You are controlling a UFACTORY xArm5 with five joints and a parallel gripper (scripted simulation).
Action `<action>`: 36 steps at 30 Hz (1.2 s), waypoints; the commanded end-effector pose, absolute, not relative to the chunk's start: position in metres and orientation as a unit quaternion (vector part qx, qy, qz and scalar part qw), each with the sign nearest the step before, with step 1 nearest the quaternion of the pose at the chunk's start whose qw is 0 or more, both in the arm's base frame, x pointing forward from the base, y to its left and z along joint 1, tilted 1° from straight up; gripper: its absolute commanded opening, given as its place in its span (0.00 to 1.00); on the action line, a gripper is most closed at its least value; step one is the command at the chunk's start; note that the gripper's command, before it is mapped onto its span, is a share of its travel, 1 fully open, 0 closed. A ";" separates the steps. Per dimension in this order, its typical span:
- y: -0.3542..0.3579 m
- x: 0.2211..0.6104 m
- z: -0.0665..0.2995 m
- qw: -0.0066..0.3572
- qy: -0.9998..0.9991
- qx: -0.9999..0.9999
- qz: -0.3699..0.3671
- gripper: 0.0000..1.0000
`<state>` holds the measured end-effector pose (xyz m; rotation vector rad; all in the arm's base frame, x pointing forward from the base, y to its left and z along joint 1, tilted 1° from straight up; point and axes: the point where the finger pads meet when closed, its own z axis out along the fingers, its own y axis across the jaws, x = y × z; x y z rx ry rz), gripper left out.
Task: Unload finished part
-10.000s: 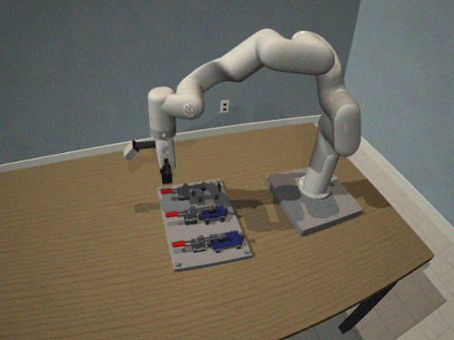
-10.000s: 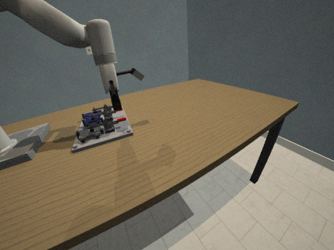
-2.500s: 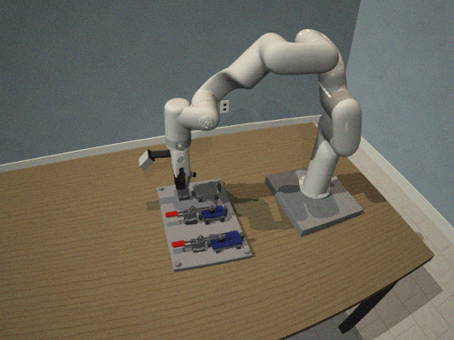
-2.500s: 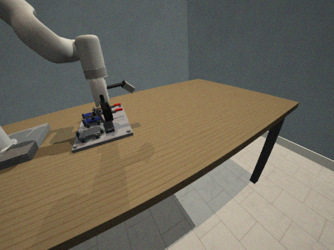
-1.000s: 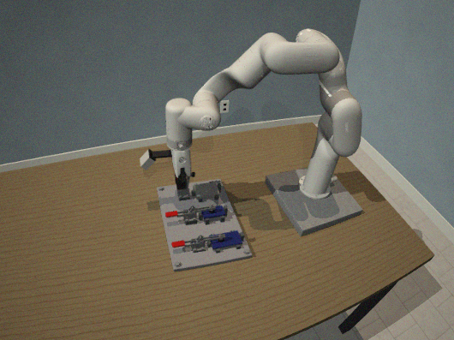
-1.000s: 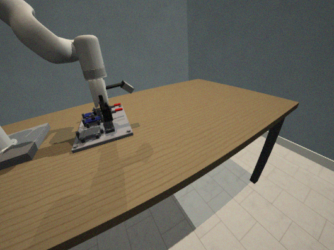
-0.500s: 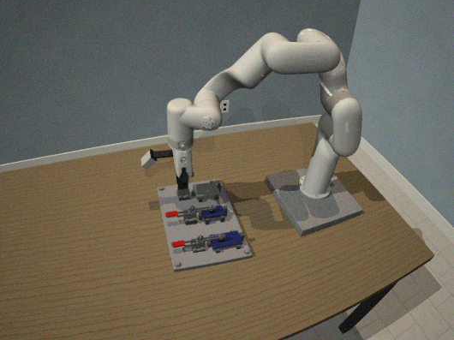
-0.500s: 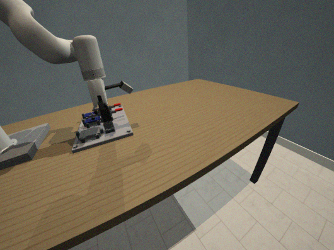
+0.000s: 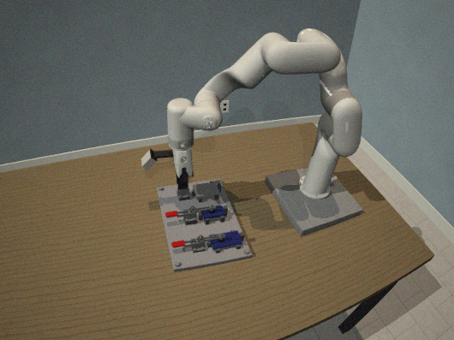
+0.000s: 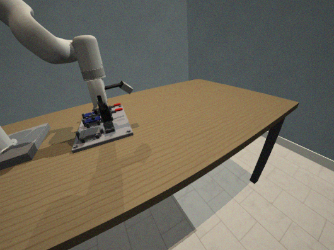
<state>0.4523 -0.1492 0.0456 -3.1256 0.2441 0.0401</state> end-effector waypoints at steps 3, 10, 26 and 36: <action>-0.150 0.454 0.047 0.003 0.078 -0.997 0.011 0.47; -0.150 0.454 0.048 0.002 0.078 -0.997 0.010 0.47; -0.150 0.454 0.047 0.003 0.078 -0.997 0.011 0.47; -0.150 0.454 0.053 0.003 0.078 -0.997 0.011 0.47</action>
